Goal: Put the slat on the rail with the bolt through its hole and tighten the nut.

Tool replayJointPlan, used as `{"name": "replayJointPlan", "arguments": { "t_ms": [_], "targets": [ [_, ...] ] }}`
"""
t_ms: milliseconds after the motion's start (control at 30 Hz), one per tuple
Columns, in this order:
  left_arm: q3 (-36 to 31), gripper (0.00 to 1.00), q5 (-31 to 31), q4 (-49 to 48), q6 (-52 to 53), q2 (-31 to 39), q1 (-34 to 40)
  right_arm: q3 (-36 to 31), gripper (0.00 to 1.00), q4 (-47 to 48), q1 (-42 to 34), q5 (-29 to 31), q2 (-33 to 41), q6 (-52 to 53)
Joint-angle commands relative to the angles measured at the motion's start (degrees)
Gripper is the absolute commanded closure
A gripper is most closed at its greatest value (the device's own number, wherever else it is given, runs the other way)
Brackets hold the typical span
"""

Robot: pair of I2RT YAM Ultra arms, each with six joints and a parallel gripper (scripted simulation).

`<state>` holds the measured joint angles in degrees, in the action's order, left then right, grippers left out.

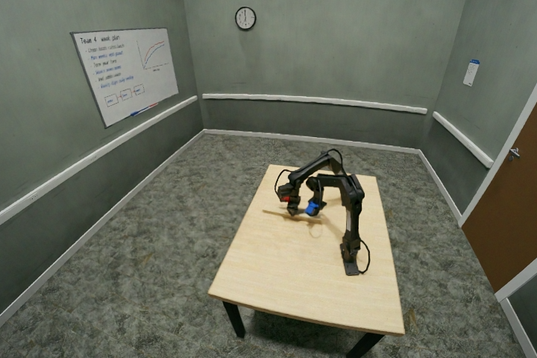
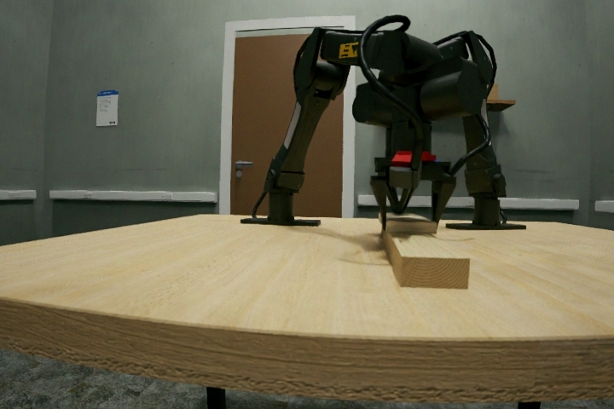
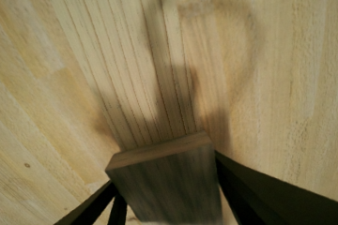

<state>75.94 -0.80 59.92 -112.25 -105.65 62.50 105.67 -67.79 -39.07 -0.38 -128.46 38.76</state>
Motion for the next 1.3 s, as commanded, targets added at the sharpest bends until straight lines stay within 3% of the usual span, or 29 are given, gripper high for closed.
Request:
{"name": "replayJointPlan", "arguments": {
  "t_ms": [0, 900, 1267],
  "targets": [
    [0.24, 0.88, -0.05, 1.45, 0.01, 0.35, 0.02, 0.26, 0.28, 0.04, 0.0, 0.03, 0.5, 0.0],
    [0.23, 0.88, -0.05, 1.58, 0.47, 0.35, 0.01, 0.26, 0.28, 0.04, 0.0, 0.03, 0.5, 0.0],
    [-0.39, 0.88, 0.39, 1.26, 21.03, 0.78, 0.27, 0.26, 0.28, 0.04, 0.0, 0.03, 0.5, 0.0]
  ]
}}
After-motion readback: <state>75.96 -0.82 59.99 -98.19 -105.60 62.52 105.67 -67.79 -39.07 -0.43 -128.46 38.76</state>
